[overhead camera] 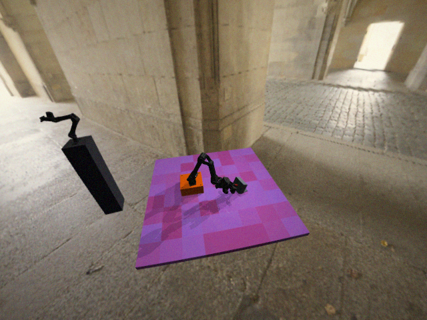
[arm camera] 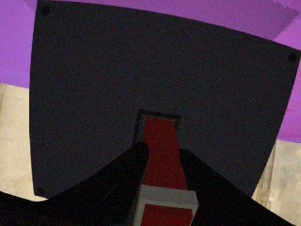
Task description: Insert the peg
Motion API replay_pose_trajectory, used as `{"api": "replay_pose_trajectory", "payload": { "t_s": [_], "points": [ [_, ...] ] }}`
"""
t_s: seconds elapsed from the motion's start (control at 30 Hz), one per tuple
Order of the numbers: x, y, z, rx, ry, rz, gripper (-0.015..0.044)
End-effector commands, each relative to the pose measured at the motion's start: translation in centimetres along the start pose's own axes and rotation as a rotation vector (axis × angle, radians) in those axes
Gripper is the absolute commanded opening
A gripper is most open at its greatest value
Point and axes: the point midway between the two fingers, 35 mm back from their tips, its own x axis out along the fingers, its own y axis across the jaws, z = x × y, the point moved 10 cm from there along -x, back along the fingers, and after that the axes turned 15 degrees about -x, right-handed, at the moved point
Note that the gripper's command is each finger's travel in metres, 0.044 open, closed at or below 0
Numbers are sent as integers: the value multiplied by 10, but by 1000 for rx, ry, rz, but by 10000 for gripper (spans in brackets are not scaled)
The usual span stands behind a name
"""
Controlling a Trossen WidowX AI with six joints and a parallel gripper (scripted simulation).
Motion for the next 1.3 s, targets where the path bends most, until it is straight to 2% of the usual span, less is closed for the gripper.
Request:
{"api": "replay_pose_trajectory", "payload": {
  "t_s": [0.0,1.03,1.27],
  "points": [
    [2,2,-1,-1,1,7,0],
    [8,1,-1,-1,0,1,0],
    [8,1,-1,-1,0,1,184]
  ]
}}
